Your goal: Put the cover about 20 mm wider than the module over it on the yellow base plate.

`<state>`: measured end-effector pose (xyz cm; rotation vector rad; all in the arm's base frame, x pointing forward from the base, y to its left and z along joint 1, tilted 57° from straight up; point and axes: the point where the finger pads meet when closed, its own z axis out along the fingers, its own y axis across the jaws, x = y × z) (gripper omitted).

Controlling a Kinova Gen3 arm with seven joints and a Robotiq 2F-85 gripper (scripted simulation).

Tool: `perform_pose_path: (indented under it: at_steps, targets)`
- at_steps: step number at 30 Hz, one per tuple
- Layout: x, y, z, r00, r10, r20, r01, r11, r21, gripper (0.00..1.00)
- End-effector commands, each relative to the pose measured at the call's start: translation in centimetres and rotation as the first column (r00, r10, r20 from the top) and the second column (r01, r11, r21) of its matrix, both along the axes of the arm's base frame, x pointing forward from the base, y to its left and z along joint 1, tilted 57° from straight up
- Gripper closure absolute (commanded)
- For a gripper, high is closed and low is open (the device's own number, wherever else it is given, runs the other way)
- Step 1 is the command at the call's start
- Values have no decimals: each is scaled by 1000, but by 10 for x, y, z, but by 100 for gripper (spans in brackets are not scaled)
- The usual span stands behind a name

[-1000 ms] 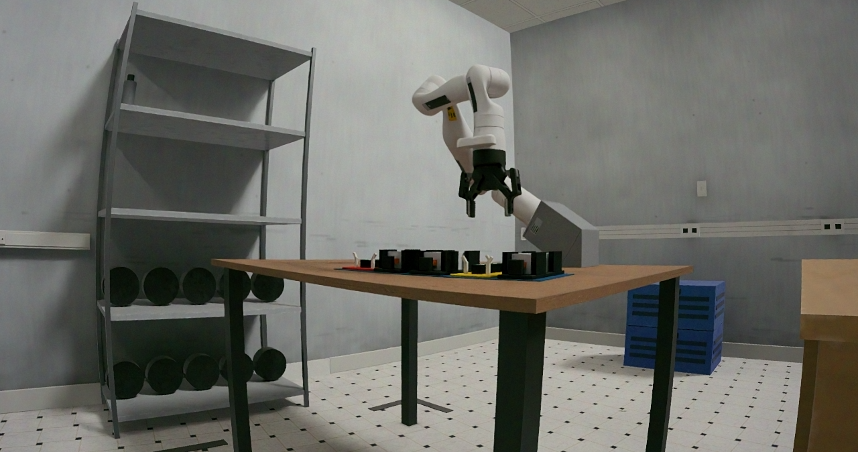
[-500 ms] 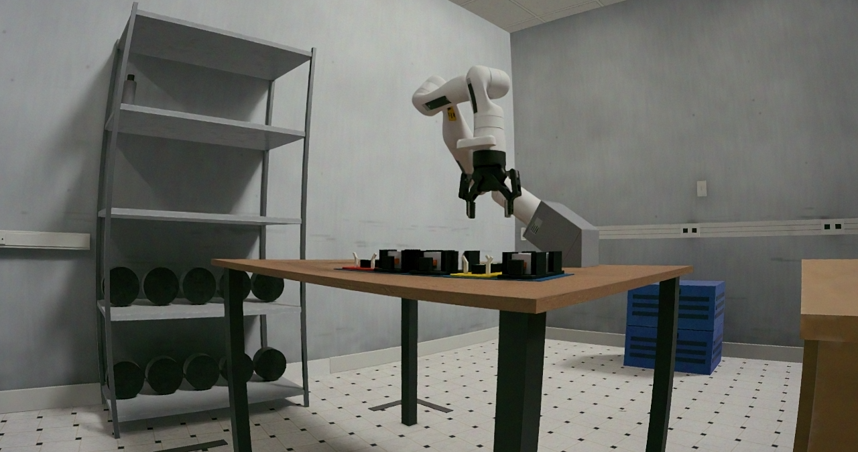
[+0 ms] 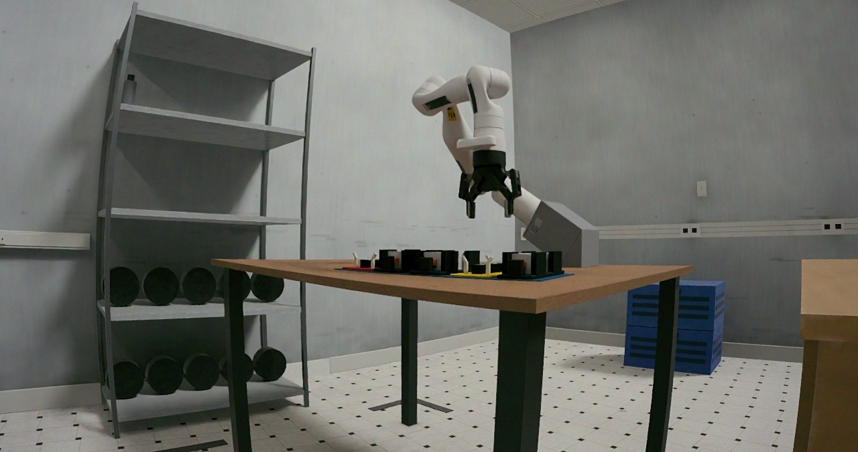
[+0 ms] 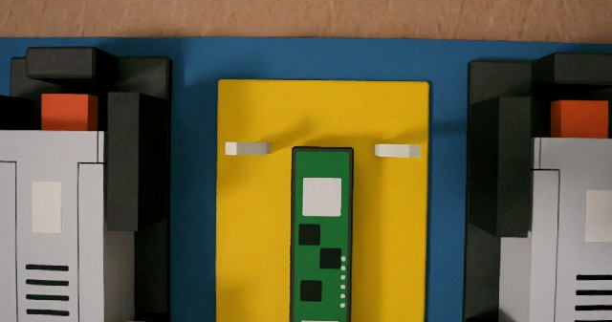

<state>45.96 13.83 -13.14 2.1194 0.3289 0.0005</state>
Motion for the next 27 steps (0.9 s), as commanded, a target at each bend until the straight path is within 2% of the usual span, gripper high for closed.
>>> perform_pose_path:
  at_steps: [1, 9, 16, 26, 27]
  targets:
    - [-3, 7, -10, 1000, 1, 1, -1, 1000, 2, 0]
    - [-14, 30, -50, 1000, 1, 1, -1, 1000, 2, 0]
    - [-14, 30, -50, 1000, 1, 1, -1, 1000, 2, 0]
    - [-28, 59, -100, 1000, 1, 1, -1, 1000, 2, 0]
    - [-28, 59, -100, 1000, 1, 1, -1, 1000, 2, 0]
